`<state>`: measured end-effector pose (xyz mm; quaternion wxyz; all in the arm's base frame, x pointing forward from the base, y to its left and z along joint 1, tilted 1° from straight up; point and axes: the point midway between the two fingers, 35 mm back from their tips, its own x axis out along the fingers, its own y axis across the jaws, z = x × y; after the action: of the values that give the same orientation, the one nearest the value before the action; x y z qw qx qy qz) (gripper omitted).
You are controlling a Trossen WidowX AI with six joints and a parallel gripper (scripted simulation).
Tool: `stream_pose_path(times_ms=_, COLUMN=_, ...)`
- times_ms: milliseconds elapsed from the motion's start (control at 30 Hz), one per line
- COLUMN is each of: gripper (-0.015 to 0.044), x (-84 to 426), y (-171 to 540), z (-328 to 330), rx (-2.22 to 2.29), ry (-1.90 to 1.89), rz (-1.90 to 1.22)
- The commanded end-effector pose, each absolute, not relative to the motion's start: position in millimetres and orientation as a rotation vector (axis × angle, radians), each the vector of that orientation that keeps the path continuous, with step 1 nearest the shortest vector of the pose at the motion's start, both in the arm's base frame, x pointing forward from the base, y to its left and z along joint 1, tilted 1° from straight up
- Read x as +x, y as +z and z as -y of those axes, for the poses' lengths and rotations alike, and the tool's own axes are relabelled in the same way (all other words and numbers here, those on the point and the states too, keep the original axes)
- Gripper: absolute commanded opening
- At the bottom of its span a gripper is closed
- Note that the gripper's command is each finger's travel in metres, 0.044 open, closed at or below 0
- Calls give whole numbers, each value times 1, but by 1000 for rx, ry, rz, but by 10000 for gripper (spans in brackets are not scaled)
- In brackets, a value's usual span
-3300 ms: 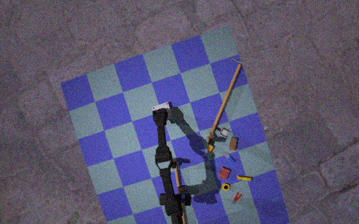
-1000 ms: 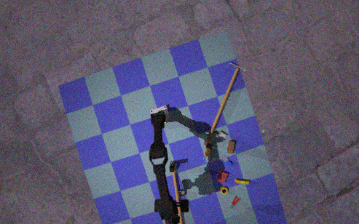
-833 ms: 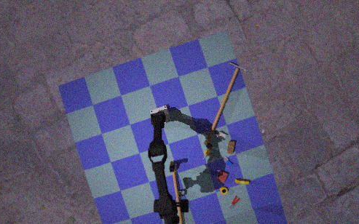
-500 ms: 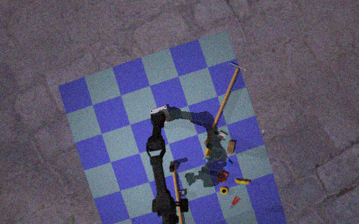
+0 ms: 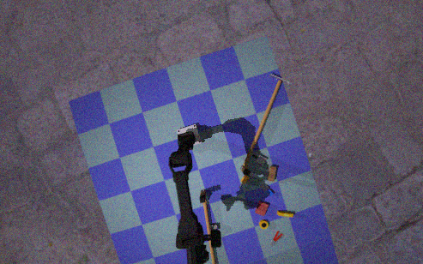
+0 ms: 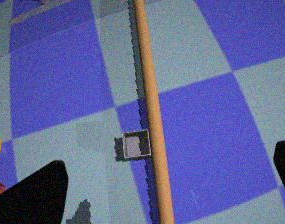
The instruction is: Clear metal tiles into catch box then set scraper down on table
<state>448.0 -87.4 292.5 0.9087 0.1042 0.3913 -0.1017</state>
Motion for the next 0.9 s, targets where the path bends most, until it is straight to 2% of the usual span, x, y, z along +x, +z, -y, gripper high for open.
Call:
stream_pose_path(times_ms=0, gripper=440, x=439, y=304, z=85, rx=206, ry=-198, rz=-774)
stream_pose_path(times_ms=867, gripper=440, x=376, y=356, z=70, rx=156, ry=-152, rz=-575)
